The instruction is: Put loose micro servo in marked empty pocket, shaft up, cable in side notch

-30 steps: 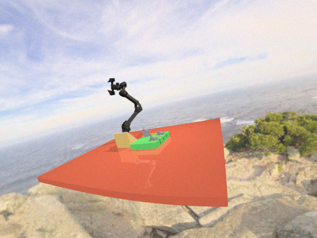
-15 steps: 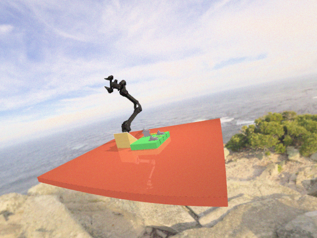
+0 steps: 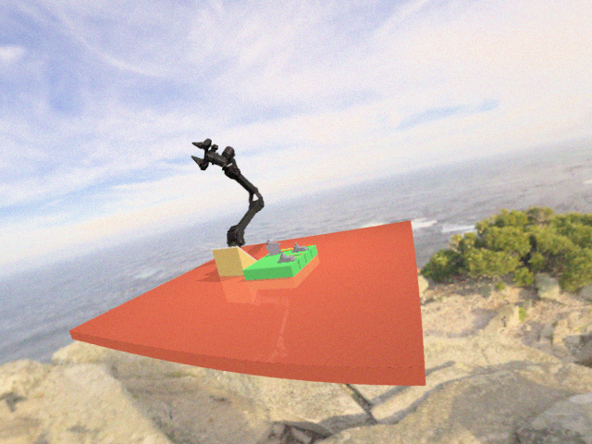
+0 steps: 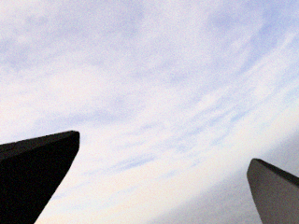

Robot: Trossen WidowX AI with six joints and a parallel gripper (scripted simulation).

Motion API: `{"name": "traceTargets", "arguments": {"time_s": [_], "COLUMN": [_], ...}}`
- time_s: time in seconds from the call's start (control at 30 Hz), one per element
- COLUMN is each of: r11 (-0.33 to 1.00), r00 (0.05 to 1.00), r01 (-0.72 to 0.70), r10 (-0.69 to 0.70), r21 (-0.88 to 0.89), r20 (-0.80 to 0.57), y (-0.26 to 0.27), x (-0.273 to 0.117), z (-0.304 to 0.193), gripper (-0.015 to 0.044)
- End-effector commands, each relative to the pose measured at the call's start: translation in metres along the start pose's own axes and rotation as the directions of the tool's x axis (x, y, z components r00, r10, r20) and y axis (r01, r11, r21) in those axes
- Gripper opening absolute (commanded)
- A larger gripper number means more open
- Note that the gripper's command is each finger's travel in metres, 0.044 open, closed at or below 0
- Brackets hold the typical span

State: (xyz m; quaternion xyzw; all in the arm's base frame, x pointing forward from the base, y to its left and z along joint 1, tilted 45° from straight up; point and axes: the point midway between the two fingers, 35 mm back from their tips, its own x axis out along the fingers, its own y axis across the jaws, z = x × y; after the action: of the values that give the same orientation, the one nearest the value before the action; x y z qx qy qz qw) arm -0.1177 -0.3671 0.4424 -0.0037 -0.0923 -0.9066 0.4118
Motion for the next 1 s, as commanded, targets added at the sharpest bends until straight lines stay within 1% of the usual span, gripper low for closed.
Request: {"name": "traceTargets", "arguments": {"time_s": [0.0,0.23,0.47,0.7,0.97], "r11": [0.992,0.945,0.850,0.713,0.512], "r00": [0.994,0.956,0.883,0.779,0.628], "r01": [-0.089,-0.256,-0.432,-0.601,-0.769], "r10": [0.083,0.215,0.332,0.424,0.494], "r21": [-0.085,-0.205,-0.300,-0.360,-0.382], "r20": [-0.076,-0.200,-0.332,-0.462,-0.602], "y": [0.021,0.056,0.088,0.113,0.135], "x": [-0.006,-0.023,-0.048,-0.079,-0.123], "z": [-0.023,-0.058,-0.094,-0.130,-0.168], "gripper": [0.0440,0.0440,0.0440,0.0440,0.0440]}}
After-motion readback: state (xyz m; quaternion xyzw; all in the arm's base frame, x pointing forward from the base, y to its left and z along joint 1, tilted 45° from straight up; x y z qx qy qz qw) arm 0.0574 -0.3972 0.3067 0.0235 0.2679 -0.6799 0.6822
